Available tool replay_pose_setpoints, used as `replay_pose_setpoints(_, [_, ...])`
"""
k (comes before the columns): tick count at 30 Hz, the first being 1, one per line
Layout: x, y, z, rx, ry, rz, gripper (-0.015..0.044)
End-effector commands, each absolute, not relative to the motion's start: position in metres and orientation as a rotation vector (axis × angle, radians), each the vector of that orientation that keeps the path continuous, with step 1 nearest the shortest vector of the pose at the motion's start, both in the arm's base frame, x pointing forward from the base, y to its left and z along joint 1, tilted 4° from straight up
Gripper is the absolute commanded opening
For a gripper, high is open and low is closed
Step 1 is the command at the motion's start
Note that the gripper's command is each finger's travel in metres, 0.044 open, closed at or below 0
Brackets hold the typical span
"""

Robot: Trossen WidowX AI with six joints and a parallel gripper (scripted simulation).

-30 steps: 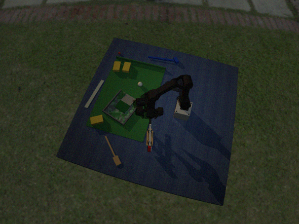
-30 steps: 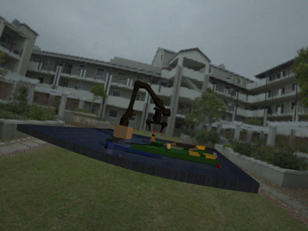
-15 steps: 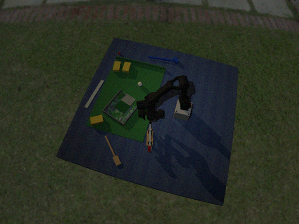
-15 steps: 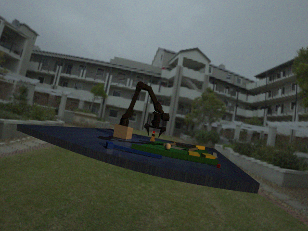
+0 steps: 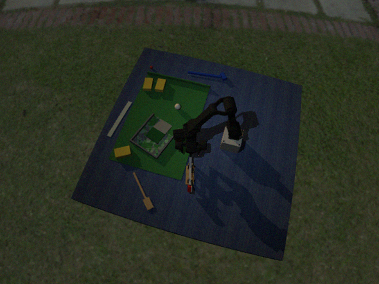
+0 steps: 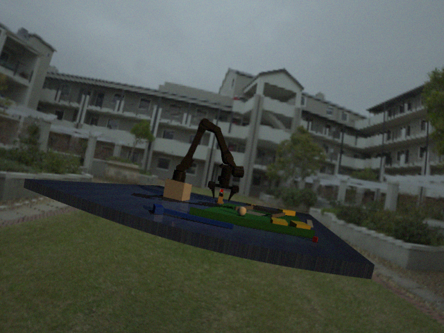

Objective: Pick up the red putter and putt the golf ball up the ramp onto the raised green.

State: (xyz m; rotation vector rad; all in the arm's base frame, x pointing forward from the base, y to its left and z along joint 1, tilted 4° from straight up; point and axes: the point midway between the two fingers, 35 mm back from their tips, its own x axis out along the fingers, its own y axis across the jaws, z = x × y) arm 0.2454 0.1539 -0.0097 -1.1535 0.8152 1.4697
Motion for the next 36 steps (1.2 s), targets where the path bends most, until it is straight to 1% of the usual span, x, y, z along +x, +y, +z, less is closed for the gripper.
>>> replay_pose_setpoints(1, [0.245,0.154,-0.014,-1.149,0.817,1.470,0.0440])
replay_pose_setpoints(16, [0.245,0.154,-0.011,-1.153,0.816,1.470,0.0046])
replay_pose_setpoints(23, [0.245,0.154,-0.010,-1.153,0.816,1.470,0.0000])
replay_pose_setpoints(27, [0.247,0.154,0.005,-1.153,0.816,1.470,0.0000])
replay_pose_setpoints(36, [0.243,0.150,0.070,-1.154,0.816,1.470,0.0000])
